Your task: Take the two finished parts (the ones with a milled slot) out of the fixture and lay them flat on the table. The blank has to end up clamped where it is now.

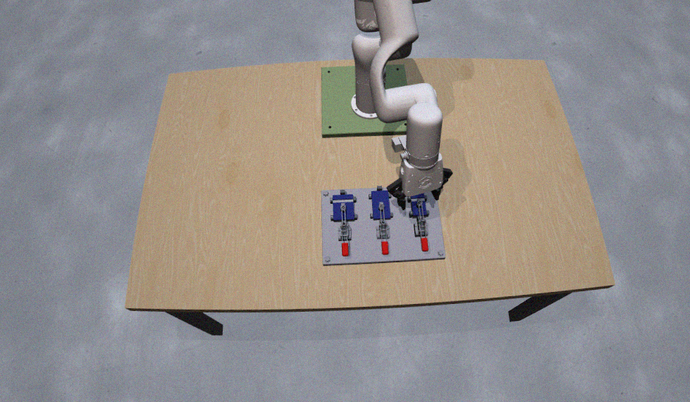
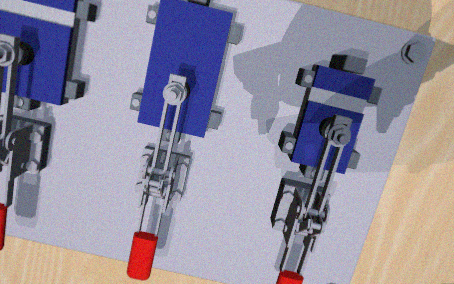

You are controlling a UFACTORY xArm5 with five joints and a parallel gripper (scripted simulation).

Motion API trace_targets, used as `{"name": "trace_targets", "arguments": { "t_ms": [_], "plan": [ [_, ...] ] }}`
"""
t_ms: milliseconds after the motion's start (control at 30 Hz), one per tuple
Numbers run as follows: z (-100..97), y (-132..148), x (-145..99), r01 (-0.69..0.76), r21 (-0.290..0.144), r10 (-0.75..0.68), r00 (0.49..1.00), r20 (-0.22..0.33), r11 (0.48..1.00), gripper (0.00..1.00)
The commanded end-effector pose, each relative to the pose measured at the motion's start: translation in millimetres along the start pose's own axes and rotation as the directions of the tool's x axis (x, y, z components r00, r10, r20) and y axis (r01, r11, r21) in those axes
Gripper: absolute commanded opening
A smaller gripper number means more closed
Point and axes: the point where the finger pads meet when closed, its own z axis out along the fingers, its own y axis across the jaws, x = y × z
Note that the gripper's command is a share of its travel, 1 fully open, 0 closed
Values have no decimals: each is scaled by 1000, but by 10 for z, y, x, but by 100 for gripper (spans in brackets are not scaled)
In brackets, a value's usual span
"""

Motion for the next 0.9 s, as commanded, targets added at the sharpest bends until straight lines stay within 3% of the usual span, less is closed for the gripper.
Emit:
{"name": "trace_targets", "arguments": {
  "t_ms": [0,100,333,767,800,867],
  "plan": [
    [-108,164,138,-101,0,100,990,-98,995,100],
    [-204,286,279,-175,16,176,971,-165,984,100],
    [-298,382,406,-236,41,239,946,-219,971,100],
    [-315,397,428,-246,46,250,941,-227,968,100],
    [-315,398,428,-246,46,250,941,-227,968,0],
    [-315,398,428,-246,46,250,941,-227,968,0]
  ]
}}
